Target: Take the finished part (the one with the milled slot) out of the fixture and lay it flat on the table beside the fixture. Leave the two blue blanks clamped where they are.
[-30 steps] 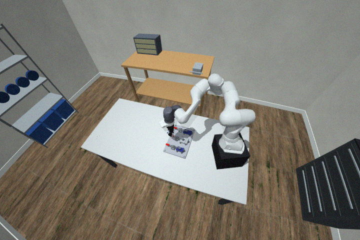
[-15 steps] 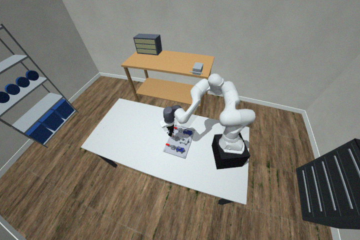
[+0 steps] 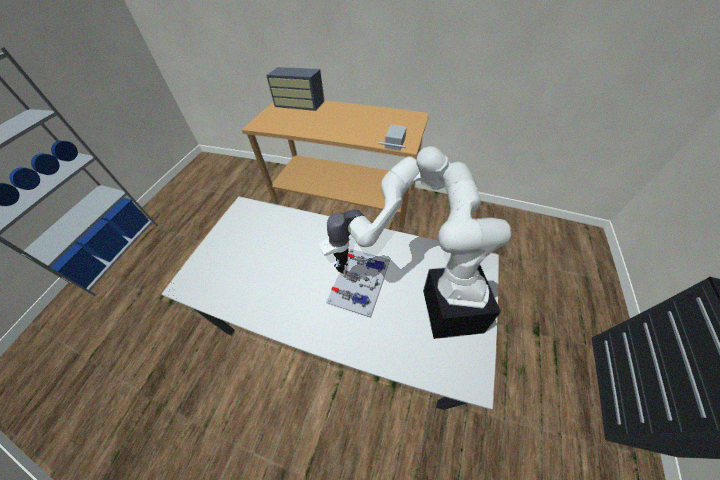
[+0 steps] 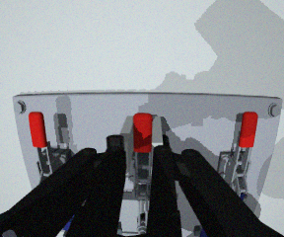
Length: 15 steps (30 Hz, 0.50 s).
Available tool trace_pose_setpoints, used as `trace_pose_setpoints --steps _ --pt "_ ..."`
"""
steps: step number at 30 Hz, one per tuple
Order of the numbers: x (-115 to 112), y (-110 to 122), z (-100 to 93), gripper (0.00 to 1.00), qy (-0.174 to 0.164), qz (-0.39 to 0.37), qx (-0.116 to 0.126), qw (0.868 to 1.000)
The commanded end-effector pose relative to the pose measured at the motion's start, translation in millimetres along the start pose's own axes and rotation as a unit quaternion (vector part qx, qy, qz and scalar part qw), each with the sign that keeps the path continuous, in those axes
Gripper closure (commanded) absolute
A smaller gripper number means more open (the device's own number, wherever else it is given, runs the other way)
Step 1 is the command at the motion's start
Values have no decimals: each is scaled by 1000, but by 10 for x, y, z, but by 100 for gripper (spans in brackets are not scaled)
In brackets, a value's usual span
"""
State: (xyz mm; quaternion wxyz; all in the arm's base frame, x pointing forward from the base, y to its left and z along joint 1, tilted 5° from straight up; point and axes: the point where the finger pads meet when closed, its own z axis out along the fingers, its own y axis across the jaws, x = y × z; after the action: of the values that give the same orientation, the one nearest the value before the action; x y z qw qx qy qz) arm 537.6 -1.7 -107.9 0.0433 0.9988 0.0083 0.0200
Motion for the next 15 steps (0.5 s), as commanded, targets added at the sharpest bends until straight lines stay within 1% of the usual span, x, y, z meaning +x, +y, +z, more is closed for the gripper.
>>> trace_pose_setpoints --steps 1,15 --pt "-15 -4 -41 100 -1 2 0 1000" --pt "-61 -4 -113 100 -1 2 0 1000"
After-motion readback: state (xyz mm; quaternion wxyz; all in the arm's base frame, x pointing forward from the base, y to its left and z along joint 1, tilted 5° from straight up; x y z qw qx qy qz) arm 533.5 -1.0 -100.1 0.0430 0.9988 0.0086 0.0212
